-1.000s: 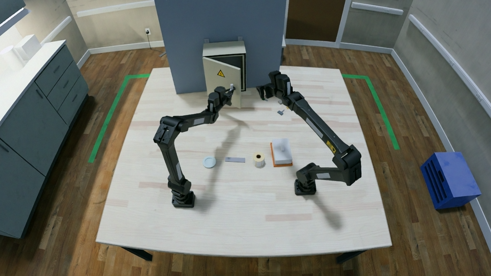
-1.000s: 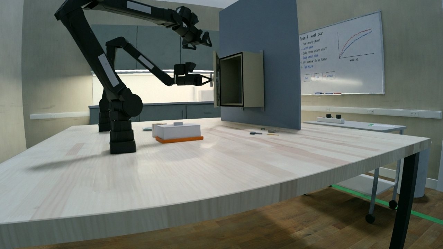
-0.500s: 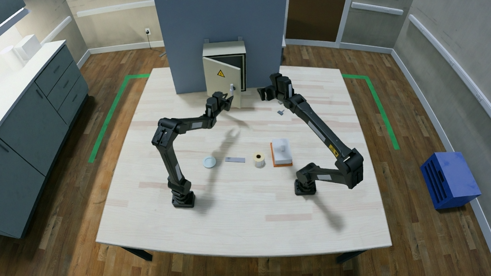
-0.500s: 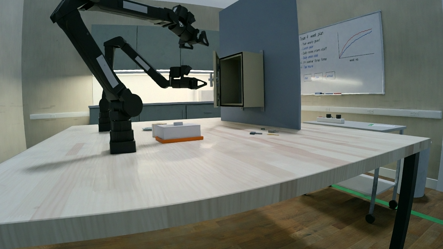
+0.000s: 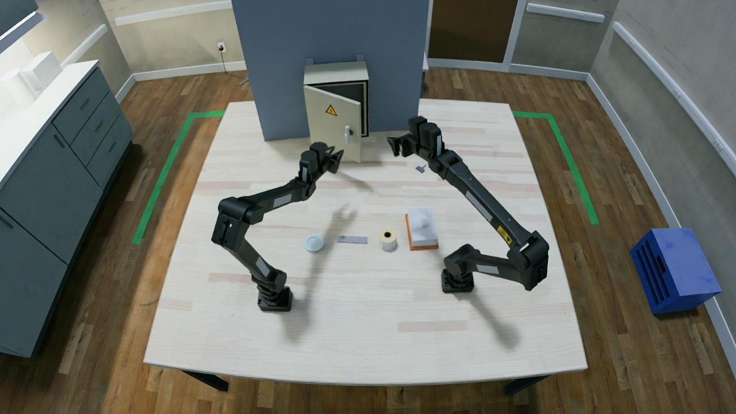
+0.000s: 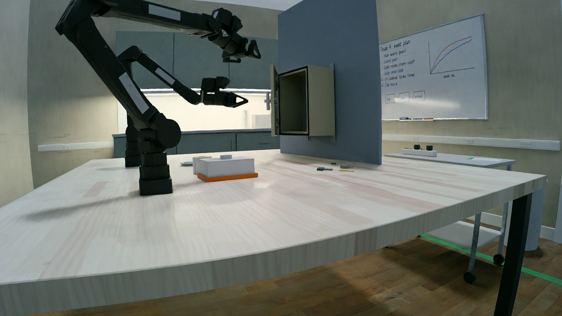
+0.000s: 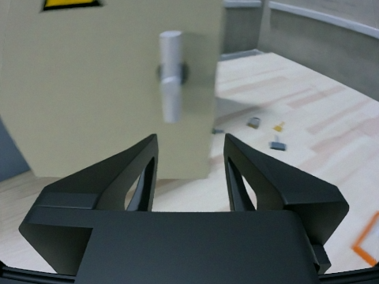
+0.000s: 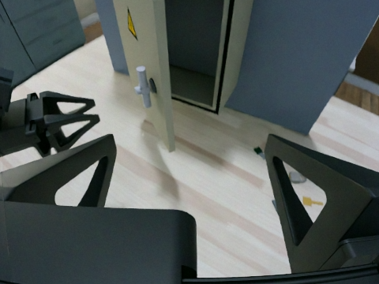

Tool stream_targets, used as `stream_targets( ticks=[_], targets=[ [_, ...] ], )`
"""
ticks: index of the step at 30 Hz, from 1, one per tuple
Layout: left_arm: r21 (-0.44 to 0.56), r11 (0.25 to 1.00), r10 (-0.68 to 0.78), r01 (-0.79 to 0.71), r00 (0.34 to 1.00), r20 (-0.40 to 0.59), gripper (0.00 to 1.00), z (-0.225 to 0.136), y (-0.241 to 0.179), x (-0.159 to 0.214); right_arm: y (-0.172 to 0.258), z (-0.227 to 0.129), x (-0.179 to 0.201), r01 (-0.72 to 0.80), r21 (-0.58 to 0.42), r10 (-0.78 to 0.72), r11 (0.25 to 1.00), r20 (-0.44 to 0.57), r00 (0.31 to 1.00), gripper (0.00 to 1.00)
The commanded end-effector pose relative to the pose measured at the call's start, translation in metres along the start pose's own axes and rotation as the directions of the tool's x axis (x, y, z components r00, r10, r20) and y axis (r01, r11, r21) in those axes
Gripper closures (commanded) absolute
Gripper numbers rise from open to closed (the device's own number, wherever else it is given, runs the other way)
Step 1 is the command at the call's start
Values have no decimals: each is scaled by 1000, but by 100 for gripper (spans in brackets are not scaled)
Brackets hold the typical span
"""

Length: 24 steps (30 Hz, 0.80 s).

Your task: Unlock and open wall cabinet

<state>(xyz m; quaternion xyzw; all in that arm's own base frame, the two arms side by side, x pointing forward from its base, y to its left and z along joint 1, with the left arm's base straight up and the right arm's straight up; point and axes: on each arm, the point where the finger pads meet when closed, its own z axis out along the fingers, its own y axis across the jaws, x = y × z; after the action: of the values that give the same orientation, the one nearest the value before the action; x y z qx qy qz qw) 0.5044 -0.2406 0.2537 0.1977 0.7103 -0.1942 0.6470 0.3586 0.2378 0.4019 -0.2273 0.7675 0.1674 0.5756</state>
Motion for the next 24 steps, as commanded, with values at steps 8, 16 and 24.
stream_targets(
  ticks=[8,16,24],
  targets=[
    [194,980,32,-35,999,23,57,-53,-138,-183,18,-57,-1,16,-58,5,998,343,939,0],
    [318,947,59,-53,998,-9,57,-176,-199,-277,24,-80,8,27,-78,12,997,466,885,0],
    [375,925,80,-59,996,-39,57,-242,-210,-302,15,-62,13,1,-85,40,996,476,879,49]
  ],
)
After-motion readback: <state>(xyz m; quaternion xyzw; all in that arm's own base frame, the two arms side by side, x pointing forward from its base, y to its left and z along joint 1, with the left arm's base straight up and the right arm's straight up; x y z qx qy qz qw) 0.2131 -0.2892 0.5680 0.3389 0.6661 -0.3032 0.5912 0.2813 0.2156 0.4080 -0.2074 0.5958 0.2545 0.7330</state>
